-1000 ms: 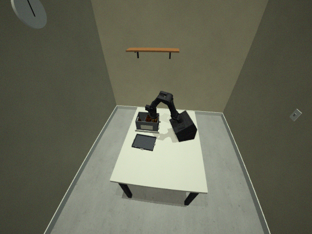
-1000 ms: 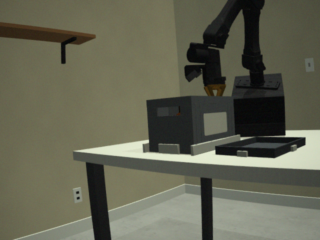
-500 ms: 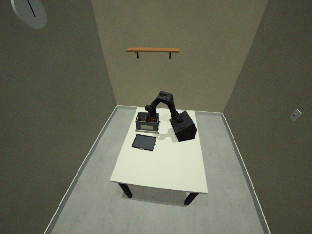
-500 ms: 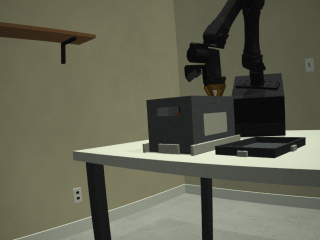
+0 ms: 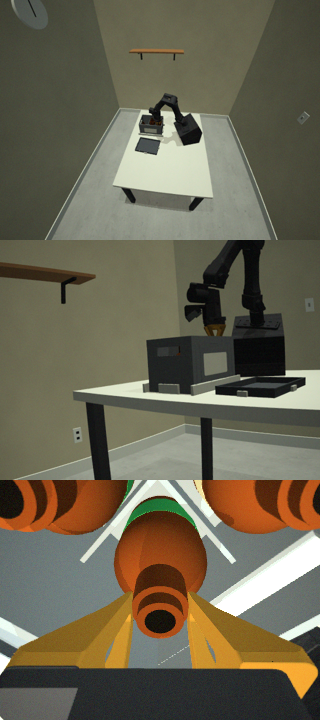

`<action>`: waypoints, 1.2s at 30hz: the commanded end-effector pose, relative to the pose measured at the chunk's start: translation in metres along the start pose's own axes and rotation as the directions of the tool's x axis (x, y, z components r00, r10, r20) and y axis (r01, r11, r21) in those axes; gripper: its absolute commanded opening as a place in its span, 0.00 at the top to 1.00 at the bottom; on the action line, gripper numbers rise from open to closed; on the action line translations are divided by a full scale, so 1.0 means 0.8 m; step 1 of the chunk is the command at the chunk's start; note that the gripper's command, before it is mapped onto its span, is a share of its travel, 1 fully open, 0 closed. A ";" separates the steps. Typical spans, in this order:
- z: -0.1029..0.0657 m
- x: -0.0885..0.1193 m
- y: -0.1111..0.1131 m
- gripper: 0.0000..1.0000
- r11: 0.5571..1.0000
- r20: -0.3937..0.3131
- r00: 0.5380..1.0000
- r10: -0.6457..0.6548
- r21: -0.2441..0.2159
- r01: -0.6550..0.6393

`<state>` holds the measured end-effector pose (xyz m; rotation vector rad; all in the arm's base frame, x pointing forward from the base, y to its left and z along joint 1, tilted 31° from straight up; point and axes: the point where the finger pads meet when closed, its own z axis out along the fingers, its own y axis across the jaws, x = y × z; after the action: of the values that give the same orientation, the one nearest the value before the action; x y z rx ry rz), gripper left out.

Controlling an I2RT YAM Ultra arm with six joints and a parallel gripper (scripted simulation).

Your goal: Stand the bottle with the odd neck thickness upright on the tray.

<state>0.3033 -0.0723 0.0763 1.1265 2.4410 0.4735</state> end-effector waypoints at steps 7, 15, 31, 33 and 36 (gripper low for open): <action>-0.001 -0.004 0.000 1.00 1.000 0.018 1.000 -0.001 0.002 0.001; -0.001 -0.003 0.000 0.39 1.000 0.017 1.000 -0.001 0.003 0.001; -0.001 -0.003 0.000 0.39 1.000 0.017 1.000 -0.001 0.003 0.001; -0.001 -0.003 0.000 0.39 1.000 0.017 1.000 -0.001 0.003 0.001; -0.001 -0.003 0.000 0.39 1.000 0.017 1.000 -0.001 0.003 0.001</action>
<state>0.3034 -0.0724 0.0764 1.1263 2.4403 0.4733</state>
